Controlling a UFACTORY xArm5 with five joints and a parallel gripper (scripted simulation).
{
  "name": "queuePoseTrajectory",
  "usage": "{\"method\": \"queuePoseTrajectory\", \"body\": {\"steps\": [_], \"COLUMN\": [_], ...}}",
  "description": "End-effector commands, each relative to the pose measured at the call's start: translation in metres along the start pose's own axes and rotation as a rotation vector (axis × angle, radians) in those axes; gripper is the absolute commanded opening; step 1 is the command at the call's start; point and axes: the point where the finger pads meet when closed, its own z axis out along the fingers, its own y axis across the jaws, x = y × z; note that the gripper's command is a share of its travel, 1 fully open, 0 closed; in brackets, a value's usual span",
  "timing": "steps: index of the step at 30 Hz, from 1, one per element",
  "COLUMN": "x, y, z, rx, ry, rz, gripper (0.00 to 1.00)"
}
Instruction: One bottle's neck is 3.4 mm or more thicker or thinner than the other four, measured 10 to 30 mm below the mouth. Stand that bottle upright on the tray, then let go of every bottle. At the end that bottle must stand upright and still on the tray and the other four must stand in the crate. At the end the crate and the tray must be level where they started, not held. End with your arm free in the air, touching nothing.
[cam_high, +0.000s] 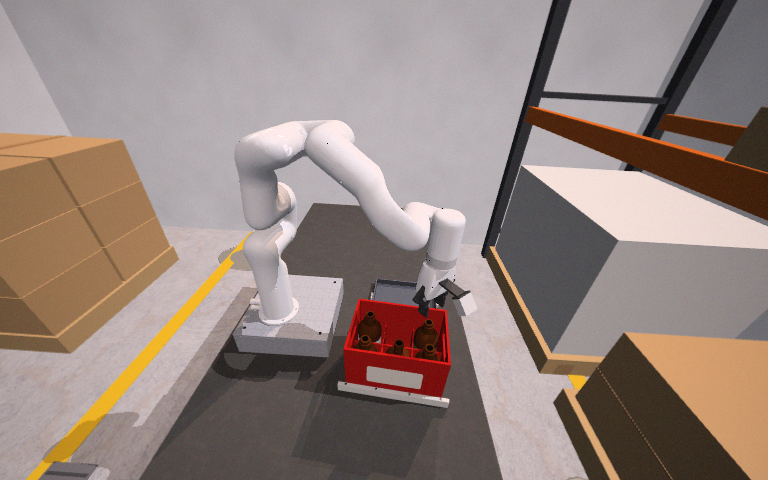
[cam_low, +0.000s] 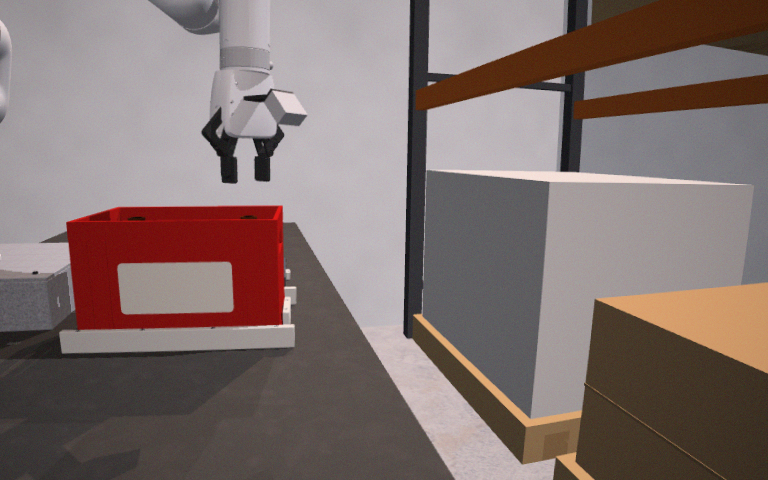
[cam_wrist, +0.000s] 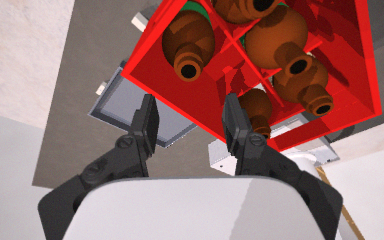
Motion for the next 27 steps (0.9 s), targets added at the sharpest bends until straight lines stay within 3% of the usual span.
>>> {"method": "queuePoseTrajectory", "body": {"steps": [1,27], "x": [0.001,0.001], "y": [-0.001,-0.001], "z": [0.002,0.031], "rx": [0.003,0.003], "ry": [0.003,0.003], "rz": [0.000,0.000], "gripper": [0.65,0.65]}}
